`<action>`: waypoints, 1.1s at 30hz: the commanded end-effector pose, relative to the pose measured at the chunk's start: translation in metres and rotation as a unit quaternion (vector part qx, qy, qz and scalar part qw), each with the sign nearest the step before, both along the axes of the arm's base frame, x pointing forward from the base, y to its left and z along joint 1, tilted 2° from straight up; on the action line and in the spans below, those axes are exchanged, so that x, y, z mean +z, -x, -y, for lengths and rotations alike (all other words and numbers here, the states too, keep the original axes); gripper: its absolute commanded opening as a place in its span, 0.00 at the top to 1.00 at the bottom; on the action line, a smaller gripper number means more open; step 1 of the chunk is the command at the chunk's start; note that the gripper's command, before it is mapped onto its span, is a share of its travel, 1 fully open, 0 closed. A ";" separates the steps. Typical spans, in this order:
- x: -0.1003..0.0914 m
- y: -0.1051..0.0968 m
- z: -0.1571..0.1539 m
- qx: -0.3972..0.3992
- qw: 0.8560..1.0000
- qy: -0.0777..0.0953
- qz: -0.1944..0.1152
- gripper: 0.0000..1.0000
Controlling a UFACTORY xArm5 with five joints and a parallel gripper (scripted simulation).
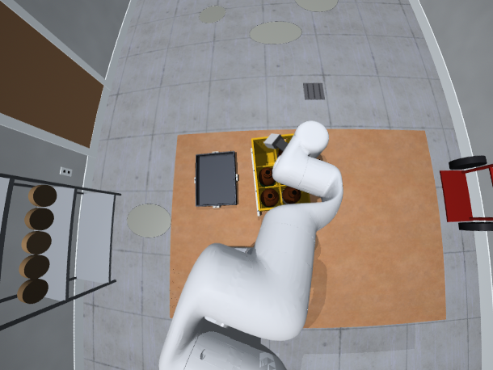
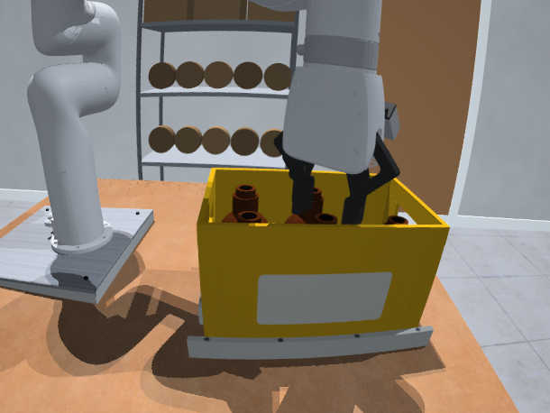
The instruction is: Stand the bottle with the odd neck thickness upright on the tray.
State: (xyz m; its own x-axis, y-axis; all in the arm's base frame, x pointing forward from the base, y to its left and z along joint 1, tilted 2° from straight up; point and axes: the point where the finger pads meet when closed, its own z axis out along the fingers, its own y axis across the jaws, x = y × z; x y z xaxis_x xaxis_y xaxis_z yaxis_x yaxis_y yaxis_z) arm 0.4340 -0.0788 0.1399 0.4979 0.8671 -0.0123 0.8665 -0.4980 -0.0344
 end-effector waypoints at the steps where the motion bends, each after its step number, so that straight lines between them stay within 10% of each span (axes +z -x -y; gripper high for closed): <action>1: -0.003 -0.001 0.000 0.000 1.000 0.000 0.002 0.35; 33: -0.017 -0.001 0.000 0.000 1.000 0.000 0.002 0.35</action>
